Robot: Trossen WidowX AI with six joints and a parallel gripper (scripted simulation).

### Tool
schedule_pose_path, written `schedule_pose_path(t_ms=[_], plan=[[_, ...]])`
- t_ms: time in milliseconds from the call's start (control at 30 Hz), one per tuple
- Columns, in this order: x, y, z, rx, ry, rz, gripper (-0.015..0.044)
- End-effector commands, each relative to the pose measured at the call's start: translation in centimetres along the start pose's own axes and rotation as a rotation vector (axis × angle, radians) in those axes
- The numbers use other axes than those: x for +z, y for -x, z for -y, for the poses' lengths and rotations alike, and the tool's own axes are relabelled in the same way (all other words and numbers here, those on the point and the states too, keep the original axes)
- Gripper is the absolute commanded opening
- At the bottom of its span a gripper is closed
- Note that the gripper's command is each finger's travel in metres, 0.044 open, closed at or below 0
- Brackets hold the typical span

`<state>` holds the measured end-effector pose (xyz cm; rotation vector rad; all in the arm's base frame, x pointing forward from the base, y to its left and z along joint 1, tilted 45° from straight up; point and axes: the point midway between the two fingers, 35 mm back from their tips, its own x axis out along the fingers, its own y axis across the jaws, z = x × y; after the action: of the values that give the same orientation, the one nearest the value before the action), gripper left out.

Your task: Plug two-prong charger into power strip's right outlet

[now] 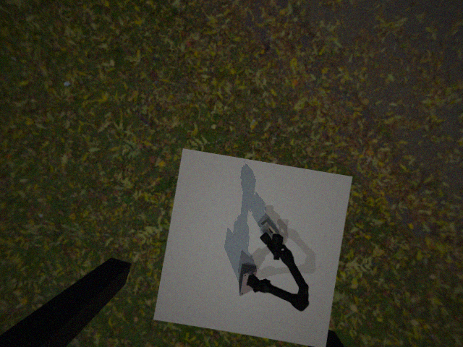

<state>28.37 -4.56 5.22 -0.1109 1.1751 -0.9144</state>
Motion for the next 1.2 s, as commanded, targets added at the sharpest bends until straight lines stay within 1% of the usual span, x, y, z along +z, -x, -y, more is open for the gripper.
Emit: schedule_pose_path(t_ms=[0, 1167], plan=[[0.21, 0.03, 0.01, -0.003, 0.005, 0.003, 0.0000], [1.01, 0.09, -0.01, -0.003, 0.005, 0.003, 0.0000]])
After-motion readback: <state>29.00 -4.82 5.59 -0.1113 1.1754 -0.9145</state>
